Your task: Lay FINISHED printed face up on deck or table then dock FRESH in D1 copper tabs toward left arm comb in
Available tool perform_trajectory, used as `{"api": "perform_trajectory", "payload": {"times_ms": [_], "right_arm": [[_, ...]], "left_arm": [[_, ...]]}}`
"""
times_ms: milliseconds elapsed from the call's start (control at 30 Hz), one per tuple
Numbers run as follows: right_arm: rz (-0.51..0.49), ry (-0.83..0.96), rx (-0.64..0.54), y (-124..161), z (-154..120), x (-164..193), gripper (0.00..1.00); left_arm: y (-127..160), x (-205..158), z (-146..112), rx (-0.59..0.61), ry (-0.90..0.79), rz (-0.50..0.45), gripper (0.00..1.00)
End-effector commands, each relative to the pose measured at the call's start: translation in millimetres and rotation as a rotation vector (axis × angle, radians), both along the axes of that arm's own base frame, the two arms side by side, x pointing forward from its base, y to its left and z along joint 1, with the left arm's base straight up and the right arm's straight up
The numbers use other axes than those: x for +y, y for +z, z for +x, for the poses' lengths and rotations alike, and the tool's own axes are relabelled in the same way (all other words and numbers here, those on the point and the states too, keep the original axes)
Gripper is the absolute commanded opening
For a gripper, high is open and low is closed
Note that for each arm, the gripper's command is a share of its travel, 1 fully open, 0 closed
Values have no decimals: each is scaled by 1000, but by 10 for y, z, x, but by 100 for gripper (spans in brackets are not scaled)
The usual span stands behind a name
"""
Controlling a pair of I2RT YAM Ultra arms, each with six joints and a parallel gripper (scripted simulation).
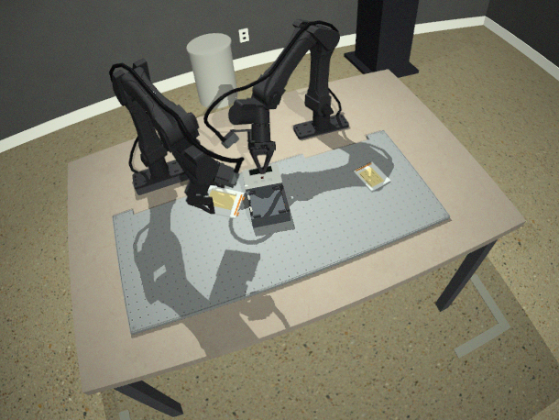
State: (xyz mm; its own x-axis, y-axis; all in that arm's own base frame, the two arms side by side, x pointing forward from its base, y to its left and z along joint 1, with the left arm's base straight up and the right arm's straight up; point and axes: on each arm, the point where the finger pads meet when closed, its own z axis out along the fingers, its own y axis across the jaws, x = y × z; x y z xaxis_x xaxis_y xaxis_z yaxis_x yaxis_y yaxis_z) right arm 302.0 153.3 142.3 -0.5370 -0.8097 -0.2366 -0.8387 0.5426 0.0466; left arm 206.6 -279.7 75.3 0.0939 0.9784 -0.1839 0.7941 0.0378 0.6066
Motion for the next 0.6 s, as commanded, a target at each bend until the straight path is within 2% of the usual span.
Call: {"api": "perform_trajectory", "payload": {"times_ms": [0,167,567], "right_arm": [[27,-8,-14,-53,61,174,0],[27,-8,-14,-102,75,281,0],[20,-43,-24,-68,132,131,0]], "left_arm": [[-512,318,-358,188,-50,154,0],[-512,318,-358,188,-50,154,0],[-512,318,-358,188,-50,154,0]]}}
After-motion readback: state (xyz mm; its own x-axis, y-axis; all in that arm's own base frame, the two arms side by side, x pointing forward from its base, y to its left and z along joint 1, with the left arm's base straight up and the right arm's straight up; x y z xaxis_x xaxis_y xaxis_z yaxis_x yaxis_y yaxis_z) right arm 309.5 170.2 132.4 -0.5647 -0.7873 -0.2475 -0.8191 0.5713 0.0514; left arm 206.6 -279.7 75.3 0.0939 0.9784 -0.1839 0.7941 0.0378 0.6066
